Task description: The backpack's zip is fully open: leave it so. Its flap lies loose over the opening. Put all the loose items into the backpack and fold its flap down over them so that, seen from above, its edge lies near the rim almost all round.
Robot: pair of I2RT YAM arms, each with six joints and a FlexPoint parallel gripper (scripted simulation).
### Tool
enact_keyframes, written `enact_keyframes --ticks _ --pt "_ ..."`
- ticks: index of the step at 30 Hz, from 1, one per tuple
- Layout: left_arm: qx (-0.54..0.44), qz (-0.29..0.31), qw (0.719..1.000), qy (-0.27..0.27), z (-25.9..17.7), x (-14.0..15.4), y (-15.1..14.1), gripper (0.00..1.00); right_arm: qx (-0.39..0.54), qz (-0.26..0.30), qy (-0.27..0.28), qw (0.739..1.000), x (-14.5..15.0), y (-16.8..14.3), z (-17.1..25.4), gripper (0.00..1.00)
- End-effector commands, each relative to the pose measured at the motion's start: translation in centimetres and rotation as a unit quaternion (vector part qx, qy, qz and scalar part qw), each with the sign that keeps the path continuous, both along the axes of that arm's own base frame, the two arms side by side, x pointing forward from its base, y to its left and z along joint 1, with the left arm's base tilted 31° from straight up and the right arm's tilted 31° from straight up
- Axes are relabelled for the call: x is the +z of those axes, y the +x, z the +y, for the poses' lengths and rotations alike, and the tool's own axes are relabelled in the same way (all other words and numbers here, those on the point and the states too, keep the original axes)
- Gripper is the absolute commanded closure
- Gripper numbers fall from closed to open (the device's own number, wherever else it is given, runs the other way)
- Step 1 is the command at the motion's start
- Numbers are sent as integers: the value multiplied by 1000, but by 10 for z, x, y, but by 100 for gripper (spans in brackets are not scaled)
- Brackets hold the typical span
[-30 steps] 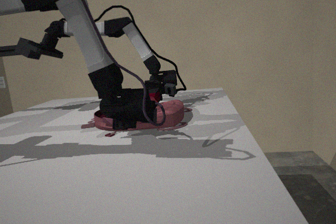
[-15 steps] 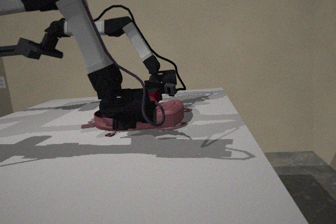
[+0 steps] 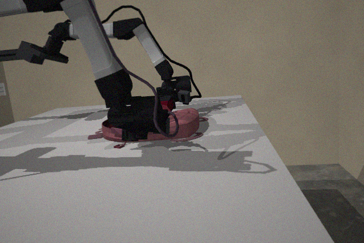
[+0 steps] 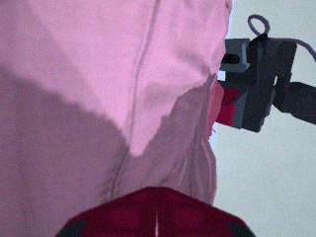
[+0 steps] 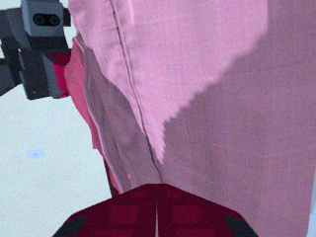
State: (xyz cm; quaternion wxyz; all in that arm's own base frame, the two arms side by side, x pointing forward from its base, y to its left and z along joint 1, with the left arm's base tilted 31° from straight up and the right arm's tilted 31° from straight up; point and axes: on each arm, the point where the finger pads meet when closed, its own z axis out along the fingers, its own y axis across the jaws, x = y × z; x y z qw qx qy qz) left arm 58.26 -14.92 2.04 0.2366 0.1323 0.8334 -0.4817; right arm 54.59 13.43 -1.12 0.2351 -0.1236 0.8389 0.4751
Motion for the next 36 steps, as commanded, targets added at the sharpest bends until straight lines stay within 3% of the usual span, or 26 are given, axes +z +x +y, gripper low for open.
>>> enact_keyframes --ticks 1,36 --pt "-28 8 999 13 -40 -3 -14 100 31 12 -3 999 -19 -12 40 100" --pt "-28 15 999 14 -40 -8 -15 100 39 10 4 999 -10 -10 30 100"
